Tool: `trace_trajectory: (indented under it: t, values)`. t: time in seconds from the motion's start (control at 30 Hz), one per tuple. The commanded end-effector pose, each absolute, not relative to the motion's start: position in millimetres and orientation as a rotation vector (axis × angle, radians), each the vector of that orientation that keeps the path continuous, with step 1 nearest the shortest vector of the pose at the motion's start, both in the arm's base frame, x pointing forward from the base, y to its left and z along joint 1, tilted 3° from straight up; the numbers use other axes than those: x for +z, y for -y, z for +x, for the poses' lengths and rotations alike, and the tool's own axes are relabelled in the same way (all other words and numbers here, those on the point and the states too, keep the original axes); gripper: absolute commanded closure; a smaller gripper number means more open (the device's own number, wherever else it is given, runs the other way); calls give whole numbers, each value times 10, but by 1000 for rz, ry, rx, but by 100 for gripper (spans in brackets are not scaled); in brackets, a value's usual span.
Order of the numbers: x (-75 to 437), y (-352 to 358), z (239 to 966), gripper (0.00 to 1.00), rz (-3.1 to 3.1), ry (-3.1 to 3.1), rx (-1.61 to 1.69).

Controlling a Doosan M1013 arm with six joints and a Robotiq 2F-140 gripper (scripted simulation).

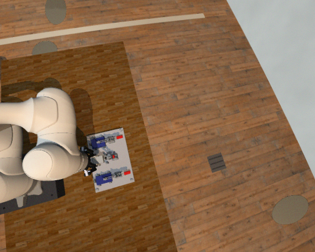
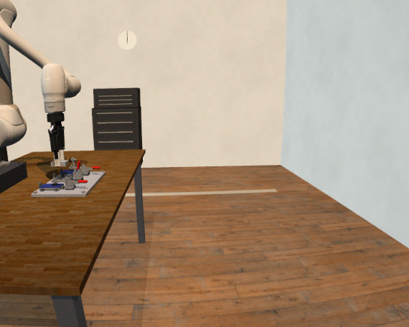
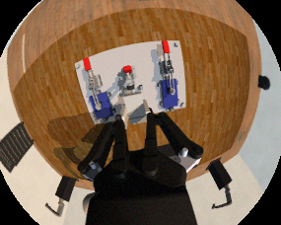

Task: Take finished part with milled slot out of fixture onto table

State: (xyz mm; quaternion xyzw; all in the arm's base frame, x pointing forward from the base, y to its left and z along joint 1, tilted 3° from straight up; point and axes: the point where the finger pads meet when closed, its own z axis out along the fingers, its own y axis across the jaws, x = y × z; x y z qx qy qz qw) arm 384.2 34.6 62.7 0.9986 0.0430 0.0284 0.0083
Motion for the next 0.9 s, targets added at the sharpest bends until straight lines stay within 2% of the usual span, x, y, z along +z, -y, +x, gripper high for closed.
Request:
trace_trajectory:
  t: [0.0,0.87]
  values:
    - [659,-365,3871,100,3124,-137,95]
    - [651,-761,3835,100,3125,-137,94]
